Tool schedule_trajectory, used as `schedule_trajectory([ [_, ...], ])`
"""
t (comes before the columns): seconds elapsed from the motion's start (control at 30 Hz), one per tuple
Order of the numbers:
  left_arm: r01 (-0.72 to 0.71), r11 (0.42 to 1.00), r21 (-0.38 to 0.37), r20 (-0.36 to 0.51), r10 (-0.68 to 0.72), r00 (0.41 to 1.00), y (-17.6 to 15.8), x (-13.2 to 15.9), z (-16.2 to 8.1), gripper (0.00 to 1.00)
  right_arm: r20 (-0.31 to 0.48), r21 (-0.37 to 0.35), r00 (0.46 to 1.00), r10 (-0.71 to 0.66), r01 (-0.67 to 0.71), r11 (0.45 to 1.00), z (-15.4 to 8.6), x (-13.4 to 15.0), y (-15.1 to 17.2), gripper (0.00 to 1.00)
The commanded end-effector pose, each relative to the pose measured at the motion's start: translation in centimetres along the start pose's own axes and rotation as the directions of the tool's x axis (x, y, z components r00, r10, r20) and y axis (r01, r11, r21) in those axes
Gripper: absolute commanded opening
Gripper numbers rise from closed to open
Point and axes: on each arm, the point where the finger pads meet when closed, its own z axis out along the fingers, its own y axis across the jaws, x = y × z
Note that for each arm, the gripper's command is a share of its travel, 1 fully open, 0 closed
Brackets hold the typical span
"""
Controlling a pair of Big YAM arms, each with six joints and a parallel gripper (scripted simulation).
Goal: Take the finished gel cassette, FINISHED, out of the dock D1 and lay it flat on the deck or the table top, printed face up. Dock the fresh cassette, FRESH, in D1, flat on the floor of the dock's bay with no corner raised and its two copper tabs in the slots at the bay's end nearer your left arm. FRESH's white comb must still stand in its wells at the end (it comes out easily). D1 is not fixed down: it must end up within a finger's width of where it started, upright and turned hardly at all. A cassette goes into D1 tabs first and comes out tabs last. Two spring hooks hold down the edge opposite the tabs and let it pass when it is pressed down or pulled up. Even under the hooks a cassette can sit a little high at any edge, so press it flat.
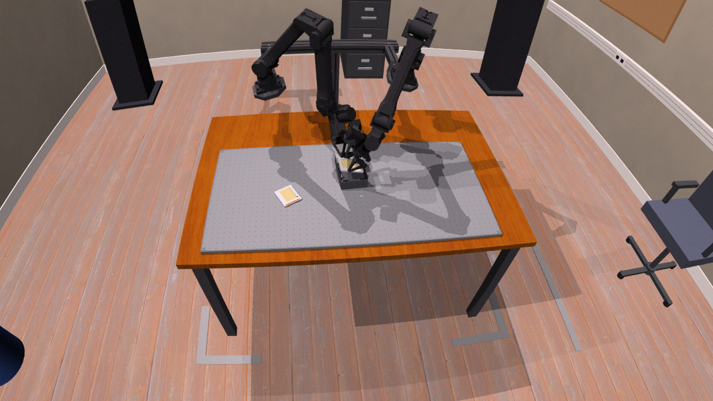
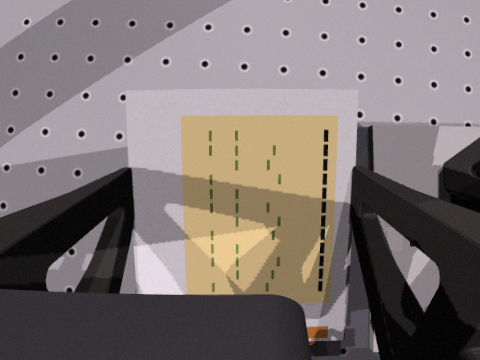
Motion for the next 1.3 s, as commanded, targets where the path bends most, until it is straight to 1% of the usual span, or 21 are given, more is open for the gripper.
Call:
schedule_trajectory([
  [0.0,-0.005,1.000,-0.005,0.008,0.006,1.000,0.25,-0.39,-0.17,0.00,-0.013,-0.029,1.000,-0.010,0.010,1.000,0.20,0.20,0.31,0.00],
  [0.37,-0.005,1.000,-0.005,0.008,0.006,1.000,0.25,-0.39,-0.17,0.00,-0.013,-0.029,1.000,-0.010,0.010,1.000,-0.37,-0.09,-0.05,0.00],
  [1.27,-0.005,1.000,-0.005,0.008,0.006,1.000,0.25,-0.39,-0.17,0.00,-0.011,-0.024,1.000,-0.006,0.006,1.000,-0.77,-0.13,-0.10,0.00],
])
